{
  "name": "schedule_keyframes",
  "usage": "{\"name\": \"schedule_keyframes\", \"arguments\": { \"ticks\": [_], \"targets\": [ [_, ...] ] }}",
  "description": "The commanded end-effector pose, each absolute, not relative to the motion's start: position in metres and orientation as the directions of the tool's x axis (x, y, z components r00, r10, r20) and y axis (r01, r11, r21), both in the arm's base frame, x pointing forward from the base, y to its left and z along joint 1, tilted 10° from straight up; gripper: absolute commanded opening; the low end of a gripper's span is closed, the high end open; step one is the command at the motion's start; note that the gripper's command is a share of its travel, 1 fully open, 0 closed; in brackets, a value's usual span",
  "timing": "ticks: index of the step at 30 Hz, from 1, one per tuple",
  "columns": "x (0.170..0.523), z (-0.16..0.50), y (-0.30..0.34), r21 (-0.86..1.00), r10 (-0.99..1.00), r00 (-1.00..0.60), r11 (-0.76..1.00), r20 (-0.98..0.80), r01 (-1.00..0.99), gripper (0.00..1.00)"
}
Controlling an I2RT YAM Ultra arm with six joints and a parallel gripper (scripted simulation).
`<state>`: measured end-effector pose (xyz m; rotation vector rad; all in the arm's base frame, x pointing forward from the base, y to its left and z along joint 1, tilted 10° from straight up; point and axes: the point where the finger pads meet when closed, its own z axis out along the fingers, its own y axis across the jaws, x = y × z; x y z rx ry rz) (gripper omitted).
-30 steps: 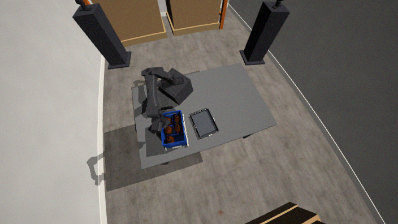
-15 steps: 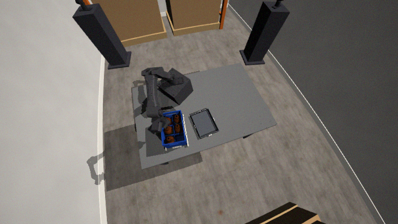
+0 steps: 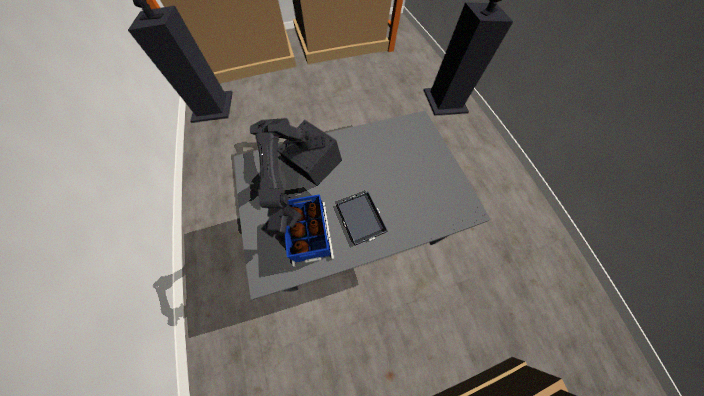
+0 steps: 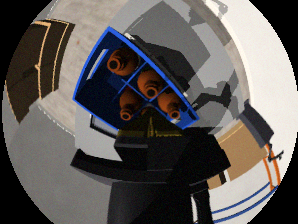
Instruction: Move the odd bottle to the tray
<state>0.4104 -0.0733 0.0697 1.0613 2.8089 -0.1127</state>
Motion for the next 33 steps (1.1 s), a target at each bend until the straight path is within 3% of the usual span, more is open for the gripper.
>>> {"name": "schedule_keyframes", "arguments": {
  "ticks": [1,17,18,33],
  "targets": [
    [0.4186,0.094,-0.0764,0.004,0.645,-0.737,0.753,-0.202,0.658,0.0],
    [0.4169,0.0944,-0.0812,0.005,0.651,-0.732,0.748,-0.201,0.663,0.0],
    [0.4184,0.0944,-0.0729,0.006,0.64,-0.741,0.758,-0.201,0.653,0.61],
    [0.4184,0.0944,-0.0729,0.006,0.64,-0.741,0.758,-0.201,0.653,0.61]
  ]
}}
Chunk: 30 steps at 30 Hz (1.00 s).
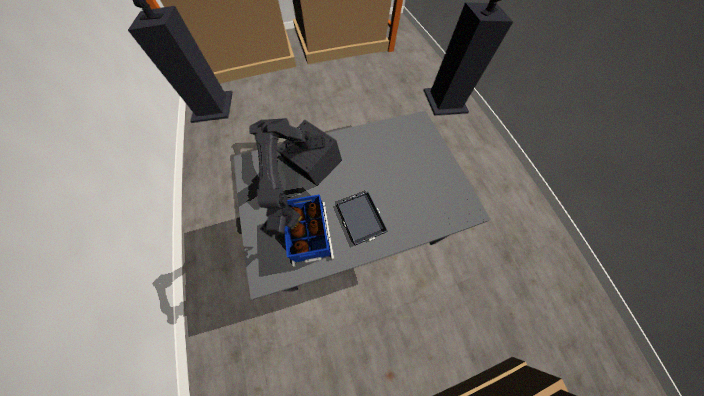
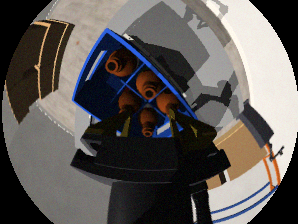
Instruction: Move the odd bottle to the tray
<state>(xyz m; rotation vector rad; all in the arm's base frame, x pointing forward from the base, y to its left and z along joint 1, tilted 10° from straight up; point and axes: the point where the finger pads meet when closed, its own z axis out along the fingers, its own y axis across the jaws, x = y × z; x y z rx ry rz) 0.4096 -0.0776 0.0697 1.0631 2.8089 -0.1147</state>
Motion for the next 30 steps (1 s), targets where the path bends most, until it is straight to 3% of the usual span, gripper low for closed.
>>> {"name": "schedule_keyframes", "arguments": {
  "ticks": [1,30],
  "targets": [
    [0.4184,0.0944,-0.0729,0.006,0.64,-0.741,0.758,-0.201,0.653,0.61],
    [0.4209,0.0934,-0.0733,0.011,0.639,-0.74,0.758,-0.208,0.652,0.61]
  ]
}}
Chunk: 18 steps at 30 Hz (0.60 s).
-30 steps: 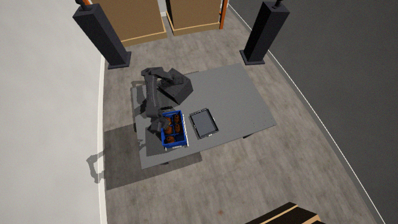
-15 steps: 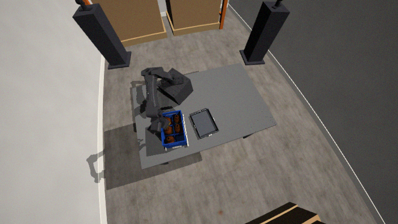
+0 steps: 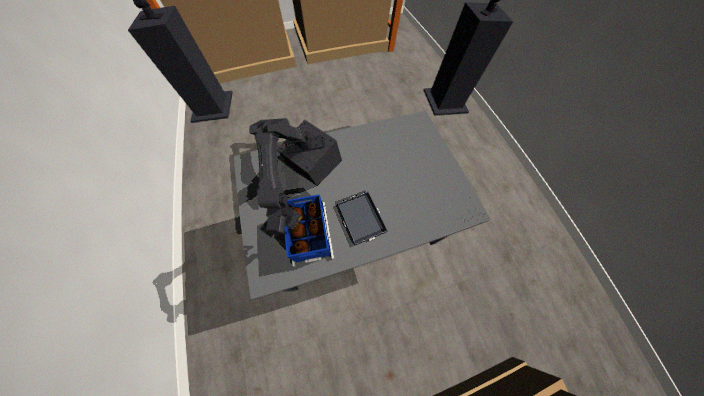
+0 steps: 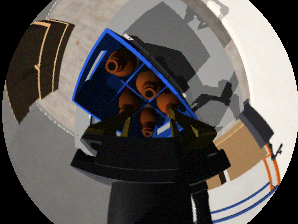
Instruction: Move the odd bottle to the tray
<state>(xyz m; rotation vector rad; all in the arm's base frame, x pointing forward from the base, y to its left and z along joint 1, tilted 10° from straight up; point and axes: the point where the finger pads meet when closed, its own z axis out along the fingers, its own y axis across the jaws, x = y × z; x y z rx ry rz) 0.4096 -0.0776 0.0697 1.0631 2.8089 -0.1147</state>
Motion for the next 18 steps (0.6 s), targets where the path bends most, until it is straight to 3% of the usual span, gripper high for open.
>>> {"name": "schedule_keyframes", "arguments": {
  "ticks": [1,18],
  "targets": [
    [0.423,0.093,-0.074,0.015,0.639,-0.739,0.758,-0.214,0.652,0.61],
    [0.413,0.056,-0.079,-0.018,0.647,-0.745,0.753,-0.163,0.657,0.61]
  ]
}}
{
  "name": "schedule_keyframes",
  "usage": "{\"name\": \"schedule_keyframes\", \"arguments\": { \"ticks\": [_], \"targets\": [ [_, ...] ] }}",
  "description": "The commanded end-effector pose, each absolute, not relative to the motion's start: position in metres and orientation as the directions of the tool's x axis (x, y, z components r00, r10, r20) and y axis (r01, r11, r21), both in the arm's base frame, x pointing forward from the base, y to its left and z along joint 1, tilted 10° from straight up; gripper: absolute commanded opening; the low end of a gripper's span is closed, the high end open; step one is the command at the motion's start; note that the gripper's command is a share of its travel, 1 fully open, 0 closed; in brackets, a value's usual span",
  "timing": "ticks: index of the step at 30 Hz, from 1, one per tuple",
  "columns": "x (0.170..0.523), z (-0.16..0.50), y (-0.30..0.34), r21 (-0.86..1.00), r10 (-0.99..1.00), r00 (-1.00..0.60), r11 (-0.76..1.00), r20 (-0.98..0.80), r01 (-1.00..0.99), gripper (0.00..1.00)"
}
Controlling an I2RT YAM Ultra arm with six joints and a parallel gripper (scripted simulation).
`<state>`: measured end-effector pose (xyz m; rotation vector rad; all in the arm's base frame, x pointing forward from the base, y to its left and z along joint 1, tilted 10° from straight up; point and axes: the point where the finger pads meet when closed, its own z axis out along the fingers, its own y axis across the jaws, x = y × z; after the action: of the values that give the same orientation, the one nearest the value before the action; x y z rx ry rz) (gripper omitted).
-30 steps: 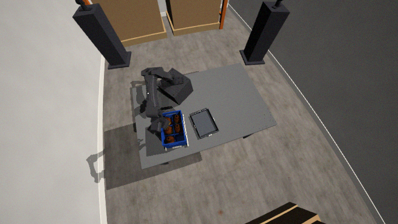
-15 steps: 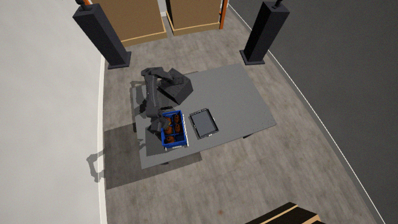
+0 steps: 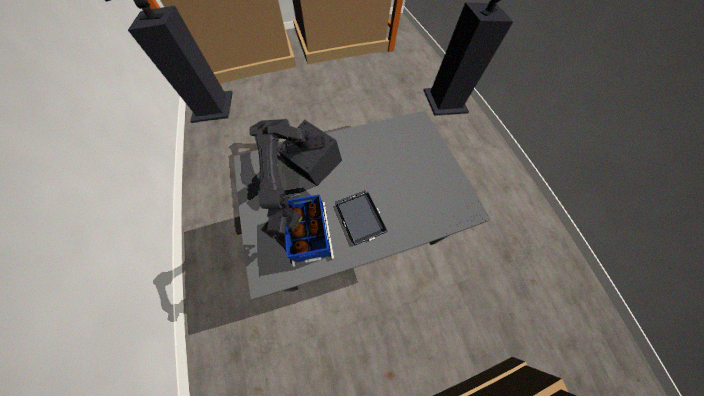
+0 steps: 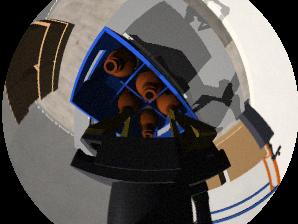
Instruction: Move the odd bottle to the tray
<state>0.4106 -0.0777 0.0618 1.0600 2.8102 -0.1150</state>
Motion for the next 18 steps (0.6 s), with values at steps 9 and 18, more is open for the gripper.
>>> {"name": "schedule_keyframes", "arguments": {
  "ticks": [9,18],
  "targets": [
    [0.417,0.05,-0.083,-0.008,0.651,-0.737,0.749,-0.179,0.663,0.61],
    [0.415,0.04,-0.083,-0.011,0.65,-0.74,0.75,-0.172,0.661,0.61]
  ]
}}
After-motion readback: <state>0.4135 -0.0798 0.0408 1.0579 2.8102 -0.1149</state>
